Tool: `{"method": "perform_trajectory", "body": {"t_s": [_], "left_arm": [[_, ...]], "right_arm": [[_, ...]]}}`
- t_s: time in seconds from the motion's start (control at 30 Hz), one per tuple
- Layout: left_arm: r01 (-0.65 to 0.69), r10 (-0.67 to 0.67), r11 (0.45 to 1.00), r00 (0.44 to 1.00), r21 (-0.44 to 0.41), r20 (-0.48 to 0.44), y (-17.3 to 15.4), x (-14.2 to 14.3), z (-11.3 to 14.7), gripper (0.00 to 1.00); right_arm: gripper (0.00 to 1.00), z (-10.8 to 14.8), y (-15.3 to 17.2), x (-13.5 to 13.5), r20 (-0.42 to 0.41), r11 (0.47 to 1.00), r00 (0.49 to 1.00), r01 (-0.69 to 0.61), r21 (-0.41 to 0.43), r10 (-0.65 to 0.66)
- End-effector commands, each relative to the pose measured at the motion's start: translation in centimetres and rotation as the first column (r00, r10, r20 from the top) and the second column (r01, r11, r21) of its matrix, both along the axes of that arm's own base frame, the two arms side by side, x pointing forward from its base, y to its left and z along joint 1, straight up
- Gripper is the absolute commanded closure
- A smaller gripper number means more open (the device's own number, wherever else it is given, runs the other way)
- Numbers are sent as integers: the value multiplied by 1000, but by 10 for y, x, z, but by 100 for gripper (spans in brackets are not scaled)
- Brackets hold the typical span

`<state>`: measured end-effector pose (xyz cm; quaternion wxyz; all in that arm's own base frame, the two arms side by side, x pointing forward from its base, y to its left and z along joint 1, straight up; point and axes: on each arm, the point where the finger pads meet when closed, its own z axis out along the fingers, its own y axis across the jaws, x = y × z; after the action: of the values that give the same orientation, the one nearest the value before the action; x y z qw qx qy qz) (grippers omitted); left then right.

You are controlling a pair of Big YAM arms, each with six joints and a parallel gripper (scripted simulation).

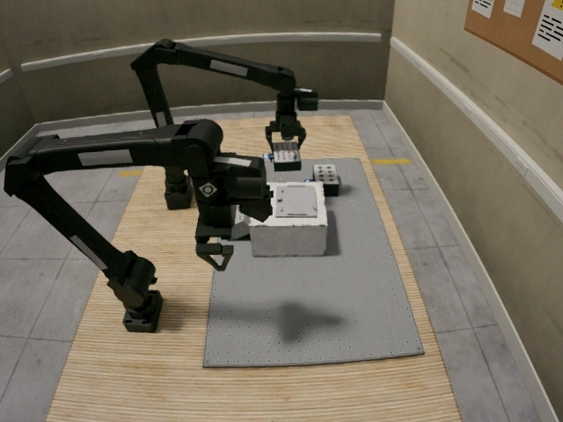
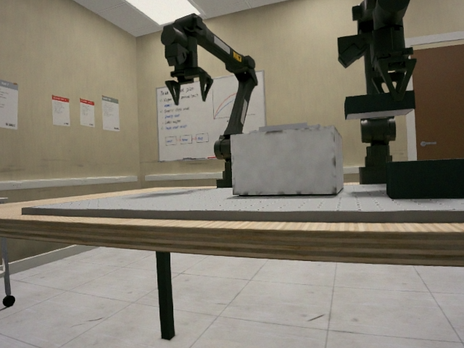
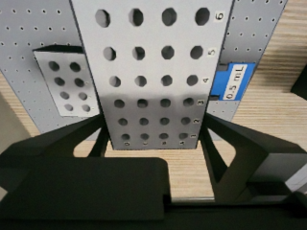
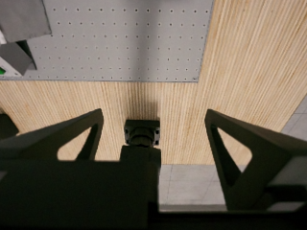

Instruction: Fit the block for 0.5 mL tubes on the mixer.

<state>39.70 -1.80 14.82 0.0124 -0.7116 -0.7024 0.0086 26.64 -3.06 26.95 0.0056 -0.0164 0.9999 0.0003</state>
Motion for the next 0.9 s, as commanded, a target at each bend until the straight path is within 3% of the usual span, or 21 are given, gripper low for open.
{"method": "perform_trajectory", "body": {"t_s": [0.0,0.33,0.5,0.7,0.87], "left_arm": [[3,-2,1000,989,-12,146,-8,40,54,100],[2,0,1000,989,-12,145,-7,40,54,100],[157,-154,988,980,-8,128,-32,41,46,100],[90,-88,996,988,-5,125,-30,43,45,100],[92,-90,996,987,-11,136,-55,40,50,100]], "right_arm": [[0,23,-3,7,54,1000,999,2,-5,-2],[0,27,-4,9,63,1000,998,2,-6,-2],[0,29,-4,10,67,1000,998,2,-7,-2],[0,28,-4,10,65,1000,998,3,-7,-2],[0,28,-3,10,64,1000,998,3,-6,-2]]}}
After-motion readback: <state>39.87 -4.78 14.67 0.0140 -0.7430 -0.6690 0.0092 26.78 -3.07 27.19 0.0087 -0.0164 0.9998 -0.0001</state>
